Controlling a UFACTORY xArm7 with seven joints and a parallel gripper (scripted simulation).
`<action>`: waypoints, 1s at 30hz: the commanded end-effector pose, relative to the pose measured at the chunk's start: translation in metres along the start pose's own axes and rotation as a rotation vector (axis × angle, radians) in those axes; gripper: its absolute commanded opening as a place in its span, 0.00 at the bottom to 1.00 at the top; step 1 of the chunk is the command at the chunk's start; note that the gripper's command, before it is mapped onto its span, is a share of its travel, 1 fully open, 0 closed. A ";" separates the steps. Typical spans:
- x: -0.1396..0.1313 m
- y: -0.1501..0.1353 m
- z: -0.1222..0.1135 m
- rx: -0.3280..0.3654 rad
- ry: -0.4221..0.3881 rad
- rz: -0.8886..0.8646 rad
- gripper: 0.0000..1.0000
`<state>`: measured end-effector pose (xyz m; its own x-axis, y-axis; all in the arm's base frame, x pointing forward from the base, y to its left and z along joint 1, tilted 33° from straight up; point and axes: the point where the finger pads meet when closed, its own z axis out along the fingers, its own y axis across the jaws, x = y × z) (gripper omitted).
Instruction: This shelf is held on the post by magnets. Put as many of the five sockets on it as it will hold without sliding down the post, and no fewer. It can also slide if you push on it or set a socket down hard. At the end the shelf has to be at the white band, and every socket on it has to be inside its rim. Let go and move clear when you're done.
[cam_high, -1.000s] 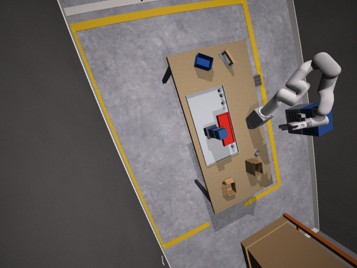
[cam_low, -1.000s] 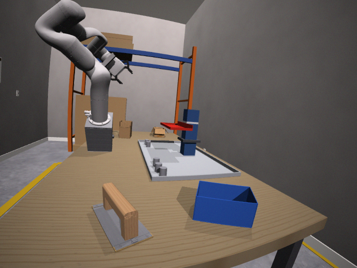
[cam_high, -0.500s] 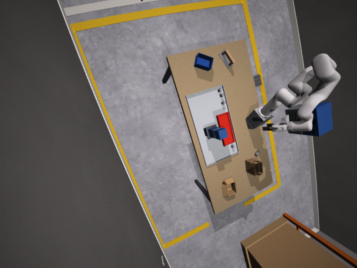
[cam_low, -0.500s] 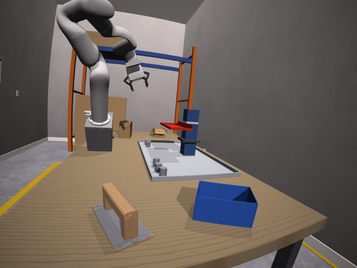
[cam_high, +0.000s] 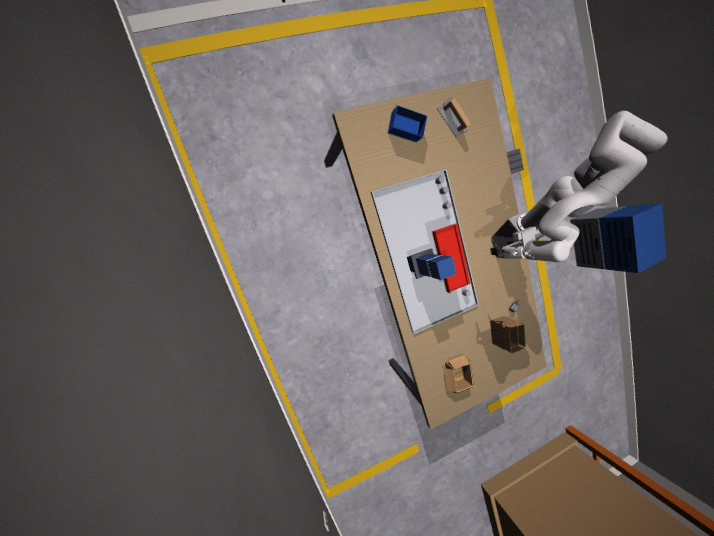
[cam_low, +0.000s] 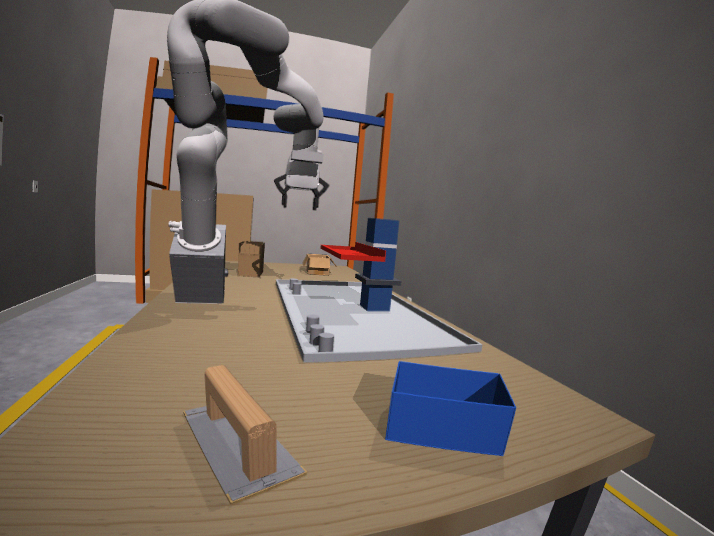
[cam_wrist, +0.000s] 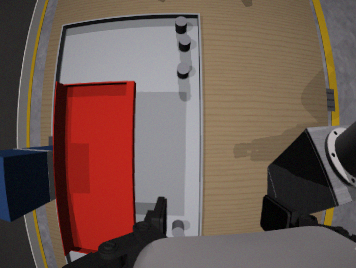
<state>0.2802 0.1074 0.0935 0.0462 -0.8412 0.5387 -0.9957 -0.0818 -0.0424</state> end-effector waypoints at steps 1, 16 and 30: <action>-0.002 -0.004 0.000 0.000 0.002 -0.002 1.00; 0.057 -0.008 0.012 -0.013 0.014 0.434 0.61; 0.149 0.007 0.031 -0.020 0.026 1.206 0.61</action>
<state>0.2850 -0.0157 0.1381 -0.8241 -0.4921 0.2805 -0.5650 0.6795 -0.4680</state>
